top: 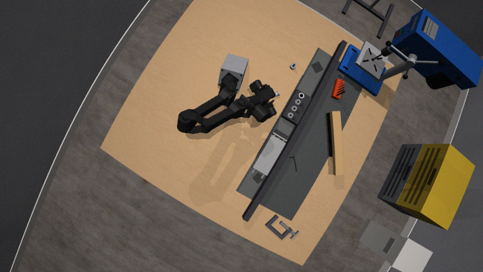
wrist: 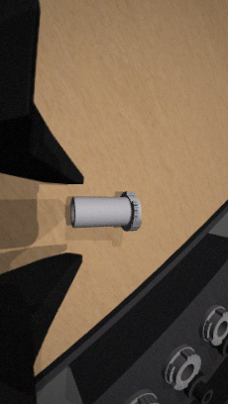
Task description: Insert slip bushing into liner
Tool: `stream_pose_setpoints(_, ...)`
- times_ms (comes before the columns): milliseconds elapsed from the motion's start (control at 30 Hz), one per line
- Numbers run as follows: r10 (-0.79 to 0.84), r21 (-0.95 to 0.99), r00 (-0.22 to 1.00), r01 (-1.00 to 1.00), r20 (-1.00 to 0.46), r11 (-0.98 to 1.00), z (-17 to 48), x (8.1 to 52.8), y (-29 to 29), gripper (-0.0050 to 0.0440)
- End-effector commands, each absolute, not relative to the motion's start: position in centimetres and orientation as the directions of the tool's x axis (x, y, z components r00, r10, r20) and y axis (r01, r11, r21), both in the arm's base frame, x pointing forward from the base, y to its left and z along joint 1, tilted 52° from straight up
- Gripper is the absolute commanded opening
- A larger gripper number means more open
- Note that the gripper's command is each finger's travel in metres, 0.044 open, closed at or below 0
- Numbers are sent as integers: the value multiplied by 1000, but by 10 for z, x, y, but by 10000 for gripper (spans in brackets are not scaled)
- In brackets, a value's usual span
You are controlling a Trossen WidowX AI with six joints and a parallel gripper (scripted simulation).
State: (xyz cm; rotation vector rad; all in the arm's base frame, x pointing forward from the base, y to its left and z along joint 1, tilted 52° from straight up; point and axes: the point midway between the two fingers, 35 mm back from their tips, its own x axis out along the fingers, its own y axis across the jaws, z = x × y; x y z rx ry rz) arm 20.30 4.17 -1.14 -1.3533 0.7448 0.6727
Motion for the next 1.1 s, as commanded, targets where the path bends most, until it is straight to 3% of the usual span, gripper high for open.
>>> stream_pose_setpoints(0, 4, -608, 612, -787, -791, 106, -9, 205, 42, 193)
stream_pose_setpoints(133, 4, -608, 612, -787, -791, 106, -9, 205, 42, 193)
stream_pose_setpoints(200, 4, -607, 611, -788, -792, 105, -9, 205, 43, 241)
stream_pose_setpoints(267, 4, -607, 611, -788, -792, 105, -9, 205, 43, 241)
stream_pose_setpoints(400, 4, -607, 611, -788, -792, 105, -9, 205, 43, 337)
stream_pose_setpoints(567, -13, -563, 566, -816, -824, 132, -9, 207, 49, 233)
stream_pose_setpoints(733, -77, -448, 442, -871, -894, 201, -12, 208, 67, 233)
stream_pose_setpoints(1067, -233, -369, 309, -883, -922, 291, -13, 212, 87, 233)
